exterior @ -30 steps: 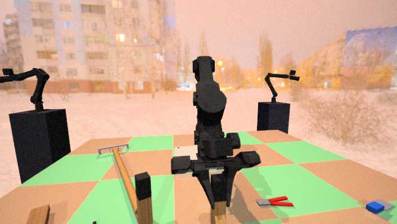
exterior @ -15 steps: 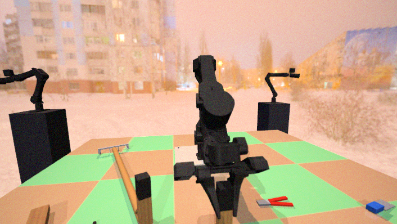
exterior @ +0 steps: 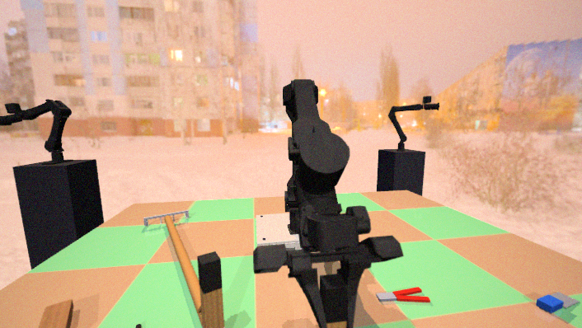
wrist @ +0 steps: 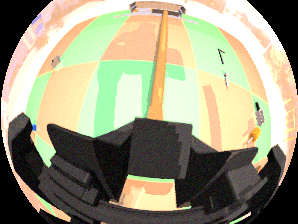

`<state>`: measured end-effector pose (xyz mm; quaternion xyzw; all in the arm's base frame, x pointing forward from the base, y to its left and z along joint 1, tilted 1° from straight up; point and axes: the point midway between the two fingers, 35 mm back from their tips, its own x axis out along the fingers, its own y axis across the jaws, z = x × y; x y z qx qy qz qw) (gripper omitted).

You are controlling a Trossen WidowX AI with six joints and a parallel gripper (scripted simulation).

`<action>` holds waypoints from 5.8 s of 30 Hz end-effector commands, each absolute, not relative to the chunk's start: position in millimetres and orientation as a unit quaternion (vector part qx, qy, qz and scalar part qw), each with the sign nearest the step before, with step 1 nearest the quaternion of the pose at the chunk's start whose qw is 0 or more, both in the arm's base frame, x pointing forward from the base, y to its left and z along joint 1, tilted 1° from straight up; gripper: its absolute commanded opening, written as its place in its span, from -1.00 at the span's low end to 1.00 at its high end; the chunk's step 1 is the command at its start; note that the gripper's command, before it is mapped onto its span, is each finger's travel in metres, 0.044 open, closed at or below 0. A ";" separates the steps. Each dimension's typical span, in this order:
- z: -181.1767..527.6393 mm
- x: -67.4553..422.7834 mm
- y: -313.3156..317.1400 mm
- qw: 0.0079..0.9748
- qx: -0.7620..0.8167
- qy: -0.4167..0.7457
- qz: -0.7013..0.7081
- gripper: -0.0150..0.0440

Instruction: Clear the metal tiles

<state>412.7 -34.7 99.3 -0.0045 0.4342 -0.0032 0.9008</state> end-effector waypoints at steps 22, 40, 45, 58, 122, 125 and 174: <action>106.6 453.8 -40.6 0.904 -0.005 0.427 -0.004 -0.49; 110.3 481.1 -41.0 0.905 -0.005 0.426 -0.004 -0.49; 111.0 488.4 -41.1 0.905 -0.005 0.426 -0.004 -0.49; 112.1 506.9 -41.7 0.905 -0.005 0.425 -0.004 -0.49; 112.7 526.1 -44.2 0.904 -0.005 0.428 -0.002 -0.49; 113.8 521.9 -44.6 0.904 -0.005 0.427 -0.002 -0.49; 122.2 448.6 -48.1 0.904 -0.005 0.427 -0.003 -0.49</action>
